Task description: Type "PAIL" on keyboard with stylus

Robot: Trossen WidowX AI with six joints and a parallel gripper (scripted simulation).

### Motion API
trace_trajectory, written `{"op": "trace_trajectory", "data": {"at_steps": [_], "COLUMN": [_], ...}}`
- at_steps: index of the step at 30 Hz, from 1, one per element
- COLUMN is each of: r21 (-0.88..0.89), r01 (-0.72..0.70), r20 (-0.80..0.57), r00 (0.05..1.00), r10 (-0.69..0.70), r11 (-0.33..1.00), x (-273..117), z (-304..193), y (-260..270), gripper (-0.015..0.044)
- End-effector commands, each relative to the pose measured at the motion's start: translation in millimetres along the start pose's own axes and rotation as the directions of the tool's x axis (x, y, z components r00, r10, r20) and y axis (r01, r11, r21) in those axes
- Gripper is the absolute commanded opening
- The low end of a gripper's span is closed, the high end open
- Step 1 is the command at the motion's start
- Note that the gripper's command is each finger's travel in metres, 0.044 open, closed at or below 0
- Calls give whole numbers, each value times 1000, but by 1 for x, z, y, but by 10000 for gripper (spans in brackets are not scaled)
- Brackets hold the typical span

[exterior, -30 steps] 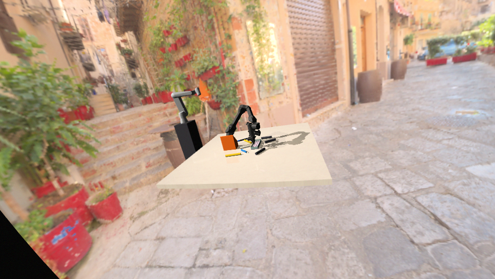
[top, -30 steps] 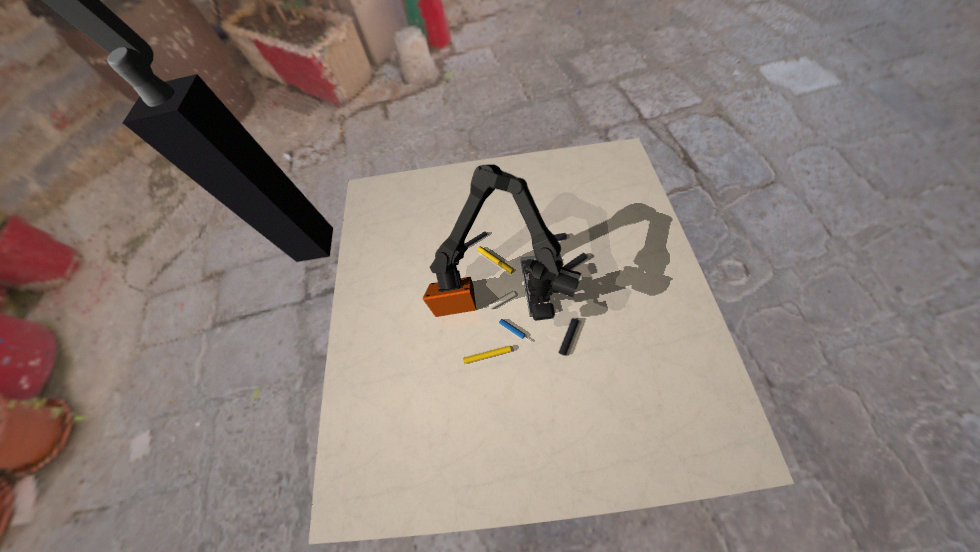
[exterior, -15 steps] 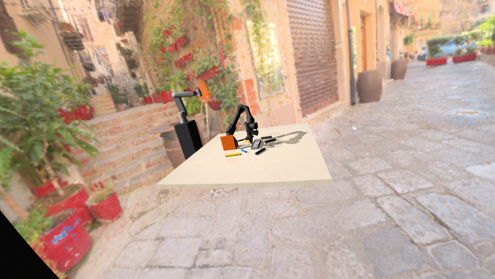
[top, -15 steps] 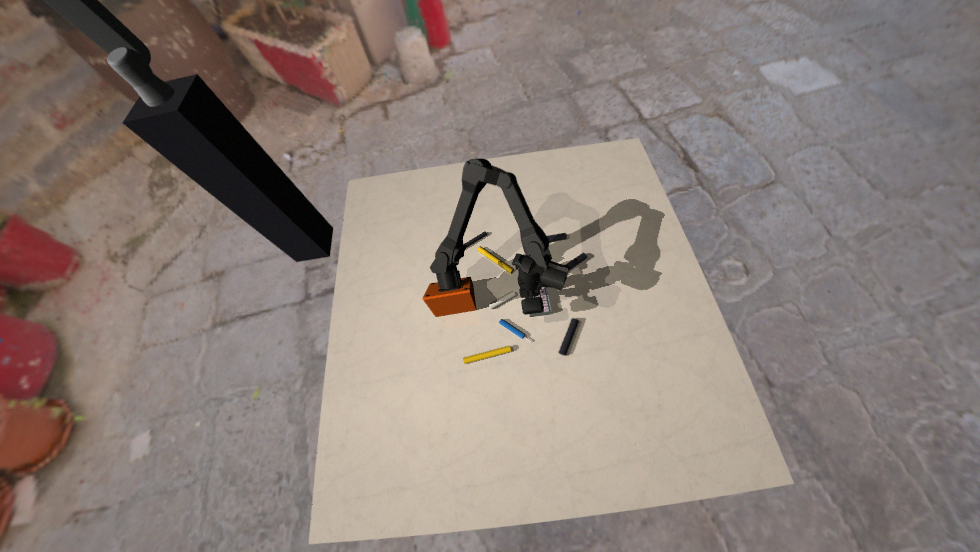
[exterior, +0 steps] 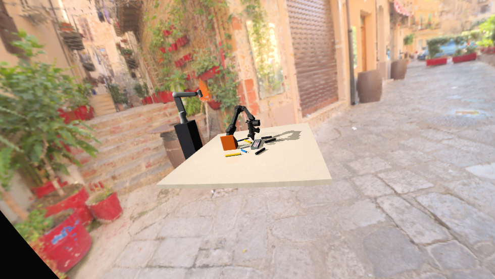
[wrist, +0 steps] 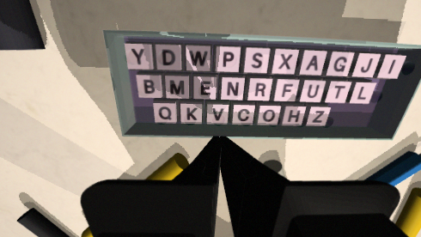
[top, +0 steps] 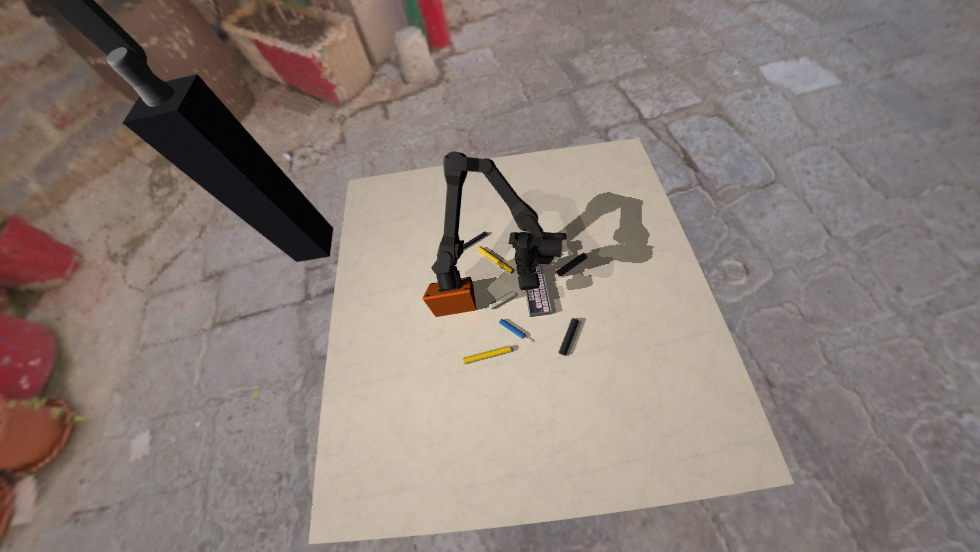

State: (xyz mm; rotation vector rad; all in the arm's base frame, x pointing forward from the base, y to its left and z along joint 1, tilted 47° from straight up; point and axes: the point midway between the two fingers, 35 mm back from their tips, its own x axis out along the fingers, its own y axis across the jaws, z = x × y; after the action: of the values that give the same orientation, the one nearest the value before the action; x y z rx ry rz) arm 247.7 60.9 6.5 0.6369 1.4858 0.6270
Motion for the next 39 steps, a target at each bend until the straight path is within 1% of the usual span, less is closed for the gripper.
{"op": "trace_trajectory", "data": {"at_steps": [1, 8, 9, 12, 14, 25, 29, 33, 39], "r21": [4, 4, 4, 5, 5, 10, 10, 10, 10], "r01": [-5, -4, -2, 0, -2, -6, -6, -6, -6], "r20": [2, 2, 3, 2, 2, 2, 2, 2, 2], "r00": [1000, 1000, 1000, 1000, 1000, 1000, 1000, 1000, 1000], "r10": [5, 4, 2, 0, 2, 6, 6, 6, 6], "r11": [1000, 1000, 1000, 1000, 1000, 1000, 1000, 1000, 1000], "x": [0, -3, -10, -50, -61, -55, -55, -55, -55], "z": [-2, -1, -1, 0, -2, -1, -1, -1, -1], "y": [5, 5, 4, 4, 4, 4, 4, 4, 4], "gripper": [0, 0, 0, 0, 0, 0, 105, 0, 0]}}
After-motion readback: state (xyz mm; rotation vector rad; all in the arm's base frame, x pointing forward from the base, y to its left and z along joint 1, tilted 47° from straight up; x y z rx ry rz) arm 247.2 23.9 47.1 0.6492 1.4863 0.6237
